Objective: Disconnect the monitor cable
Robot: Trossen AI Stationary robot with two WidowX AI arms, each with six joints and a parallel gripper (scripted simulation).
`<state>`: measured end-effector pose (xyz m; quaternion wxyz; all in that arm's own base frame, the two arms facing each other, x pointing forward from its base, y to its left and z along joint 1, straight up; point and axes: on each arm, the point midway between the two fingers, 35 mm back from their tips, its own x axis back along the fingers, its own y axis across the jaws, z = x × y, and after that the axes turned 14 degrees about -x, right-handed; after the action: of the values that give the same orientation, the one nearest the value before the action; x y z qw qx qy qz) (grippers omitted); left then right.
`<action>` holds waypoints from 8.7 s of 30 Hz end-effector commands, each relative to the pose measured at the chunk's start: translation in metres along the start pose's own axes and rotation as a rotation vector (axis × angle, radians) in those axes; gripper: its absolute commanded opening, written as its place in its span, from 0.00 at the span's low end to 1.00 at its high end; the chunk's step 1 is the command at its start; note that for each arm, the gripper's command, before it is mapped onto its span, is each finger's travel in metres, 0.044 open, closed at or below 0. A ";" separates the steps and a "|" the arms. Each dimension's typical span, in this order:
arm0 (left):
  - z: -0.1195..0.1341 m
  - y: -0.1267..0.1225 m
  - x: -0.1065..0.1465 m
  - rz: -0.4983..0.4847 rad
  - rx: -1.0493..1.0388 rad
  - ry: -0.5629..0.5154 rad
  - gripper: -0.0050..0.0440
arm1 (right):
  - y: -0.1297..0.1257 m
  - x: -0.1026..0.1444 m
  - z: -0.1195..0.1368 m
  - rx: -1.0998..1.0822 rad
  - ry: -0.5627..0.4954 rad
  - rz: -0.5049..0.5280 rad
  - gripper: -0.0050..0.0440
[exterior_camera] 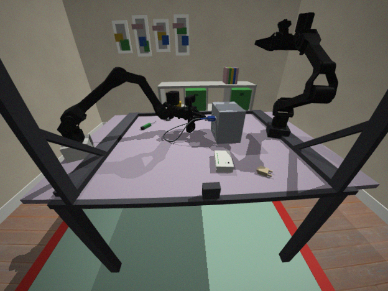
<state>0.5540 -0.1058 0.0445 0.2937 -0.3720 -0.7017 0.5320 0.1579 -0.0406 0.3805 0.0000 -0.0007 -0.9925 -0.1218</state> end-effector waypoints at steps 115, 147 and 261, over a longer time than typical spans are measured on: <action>-0.007 -0.018 -0.002 -0.142 -0.262 0.036 0.10 | 0.002 0.000 -0.003 0.006 -0.001 -0.002 1.00; -0.006 -0.012 -0.001 0.014 -0.033 0.001 0.10 | 0.002 0.000 -0.003 0.006 -0.001 -0.002 1.00; -0.006 -0.023 -0.003 -0.277 -0.461 0.066 0.10 | 0.002 0.000 -0.003 0.006 -0.001 -0.002 1.00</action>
<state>0.5529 -0.1087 0.0549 0.3066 -0.3392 -0.8384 0.2966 0.1579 -0.0406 0.3805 0.0000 -0.0007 -0.9925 -0.1218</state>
